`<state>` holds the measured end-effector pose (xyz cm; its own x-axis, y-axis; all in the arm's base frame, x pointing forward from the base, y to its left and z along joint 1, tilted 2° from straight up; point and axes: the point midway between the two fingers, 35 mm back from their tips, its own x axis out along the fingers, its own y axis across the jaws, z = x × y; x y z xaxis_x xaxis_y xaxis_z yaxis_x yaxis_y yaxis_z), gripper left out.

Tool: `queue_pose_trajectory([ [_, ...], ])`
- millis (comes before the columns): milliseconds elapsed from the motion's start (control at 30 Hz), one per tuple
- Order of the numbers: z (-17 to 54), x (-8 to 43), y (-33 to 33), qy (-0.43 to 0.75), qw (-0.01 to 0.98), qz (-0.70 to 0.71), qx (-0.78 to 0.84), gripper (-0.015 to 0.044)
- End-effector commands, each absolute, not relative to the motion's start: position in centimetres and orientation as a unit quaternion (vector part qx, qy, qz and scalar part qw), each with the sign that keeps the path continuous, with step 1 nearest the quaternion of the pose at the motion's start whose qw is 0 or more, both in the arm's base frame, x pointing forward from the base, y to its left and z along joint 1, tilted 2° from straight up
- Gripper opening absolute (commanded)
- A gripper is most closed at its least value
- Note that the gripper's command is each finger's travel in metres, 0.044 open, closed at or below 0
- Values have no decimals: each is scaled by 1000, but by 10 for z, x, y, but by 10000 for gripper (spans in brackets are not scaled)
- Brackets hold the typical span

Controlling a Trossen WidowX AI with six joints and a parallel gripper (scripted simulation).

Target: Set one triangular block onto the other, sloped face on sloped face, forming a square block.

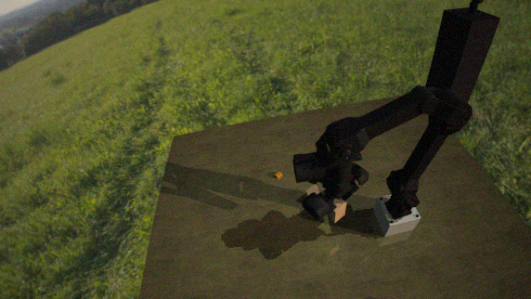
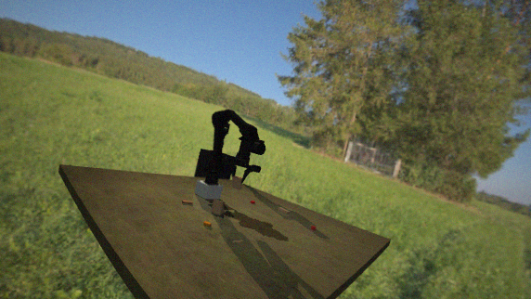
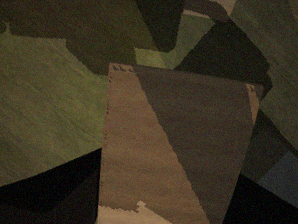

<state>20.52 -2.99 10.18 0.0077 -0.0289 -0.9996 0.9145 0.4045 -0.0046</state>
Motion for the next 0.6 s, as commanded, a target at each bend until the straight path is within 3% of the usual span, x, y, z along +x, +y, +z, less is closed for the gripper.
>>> queue_pose_trajectory([
  [0, 108, 207, -45, 585, 601, -395, 375, 0],
  [567, 117, 205, -93, 584, 602, -398, 373, 0],
])
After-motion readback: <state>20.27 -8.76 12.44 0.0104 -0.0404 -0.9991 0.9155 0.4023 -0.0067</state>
